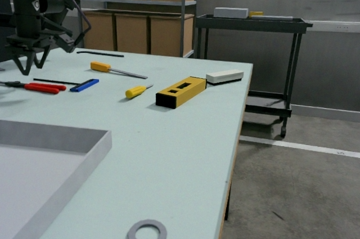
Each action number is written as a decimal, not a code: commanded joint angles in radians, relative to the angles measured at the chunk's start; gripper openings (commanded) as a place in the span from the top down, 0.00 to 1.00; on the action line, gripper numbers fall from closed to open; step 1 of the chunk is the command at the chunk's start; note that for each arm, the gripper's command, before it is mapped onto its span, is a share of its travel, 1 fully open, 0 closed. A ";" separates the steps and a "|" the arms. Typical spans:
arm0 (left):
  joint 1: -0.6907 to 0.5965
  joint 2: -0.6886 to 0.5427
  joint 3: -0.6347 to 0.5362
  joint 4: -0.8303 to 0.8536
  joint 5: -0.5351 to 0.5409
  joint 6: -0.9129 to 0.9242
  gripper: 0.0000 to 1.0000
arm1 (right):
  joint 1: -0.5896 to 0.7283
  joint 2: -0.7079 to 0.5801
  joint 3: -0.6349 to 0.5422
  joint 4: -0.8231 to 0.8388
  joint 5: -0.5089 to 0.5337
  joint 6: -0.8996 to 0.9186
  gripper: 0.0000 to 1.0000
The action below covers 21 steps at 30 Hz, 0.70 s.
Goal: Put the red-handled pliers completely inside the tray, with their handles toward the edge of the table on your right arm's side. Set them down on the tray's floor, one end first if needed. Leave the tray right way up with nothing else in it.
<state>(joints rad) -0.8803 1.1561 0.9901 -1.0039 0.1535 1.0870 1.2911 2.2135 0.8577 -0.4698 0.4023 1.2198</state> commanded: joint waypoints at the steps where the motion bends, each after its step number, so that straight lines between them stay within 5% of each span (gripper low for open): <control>1: -0.003 -0.014 0.003 -0.022 0.026 0.003 0.35 | 0.030 0.051 -0.021 0.101 0.071 0.185 0.28; 21: -0.003 -0.014 0.003 -0.022 0.026 0.003 0.35 | 0.000 0.157 -0.033 0.184 0.096 0.159 0.37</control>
<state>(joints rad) -0.8803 1.1561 0.9901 -1.0039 0.1535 1.0870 1.2881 2.3627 0.8459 -0.3214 0.4747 1.3907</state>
